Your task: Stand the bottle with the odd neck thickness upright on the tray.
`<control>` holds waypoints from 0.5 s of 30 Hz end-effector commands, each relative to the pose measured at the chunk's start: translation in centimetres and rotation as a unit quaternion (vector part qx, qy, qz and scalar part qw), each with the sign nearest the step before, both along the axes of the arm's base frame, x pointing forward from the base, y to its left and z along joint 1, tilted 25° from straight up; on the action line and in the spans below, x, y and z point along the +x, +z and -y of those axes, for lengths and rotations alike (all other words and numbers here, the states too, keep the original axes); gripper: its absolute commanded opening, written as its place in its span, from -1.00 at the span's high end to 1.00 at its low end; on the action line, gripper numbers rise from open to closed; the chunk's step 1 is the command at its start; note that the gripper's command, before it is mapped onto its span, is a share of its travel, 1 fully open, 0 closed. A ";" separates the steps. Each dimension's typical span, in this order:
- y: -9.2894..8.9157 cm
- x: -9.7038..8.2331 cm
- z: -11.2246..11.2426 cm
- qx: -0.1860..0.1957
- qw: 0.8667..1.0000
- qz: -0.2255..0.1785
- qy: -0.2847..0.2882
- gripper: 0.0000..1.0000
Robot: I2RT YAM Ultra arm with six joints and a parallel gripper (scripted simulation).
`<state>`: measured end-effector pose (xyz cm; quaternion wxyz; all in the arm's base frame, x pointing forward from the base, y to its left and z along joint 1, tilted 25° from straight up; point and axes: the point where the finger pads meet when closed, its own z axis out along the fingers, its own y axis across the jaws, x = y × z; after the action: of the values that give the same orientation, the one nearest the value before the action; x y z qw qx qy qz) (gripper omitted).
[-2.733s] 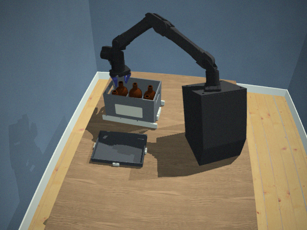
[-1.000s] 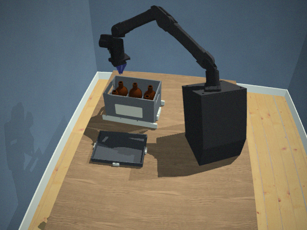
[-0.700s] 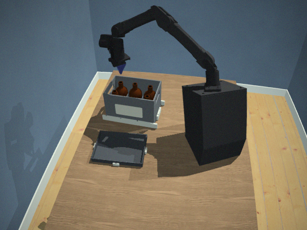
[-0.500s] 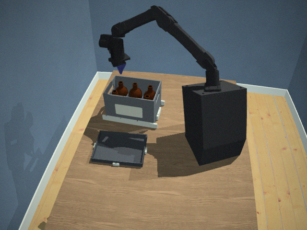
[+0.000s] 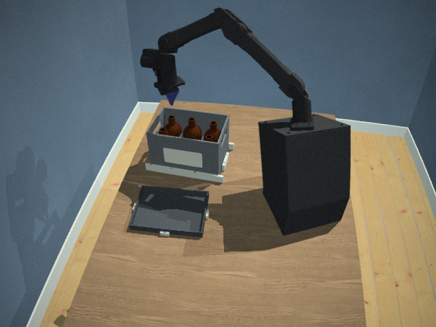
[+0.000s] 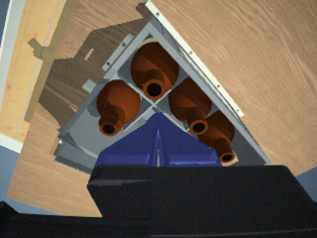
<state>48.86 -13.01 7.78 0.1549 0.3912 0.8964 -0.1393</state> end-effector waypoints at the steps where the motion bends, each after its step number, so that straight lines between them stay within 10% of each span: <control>1: 2.8 0.8 -1.0 -0.008 1.000 0.027 0.009 1.00; 12: 2.7 0.8 -1.0 -0.008 1.000 0.028 0.007 1.00; 15: -1.2 0.8 -4.0 -0.004 1.000 0.004 0.008 1.00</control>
<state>48.96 -12.70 7.70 0.1578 0.3960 0.8935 -0.1415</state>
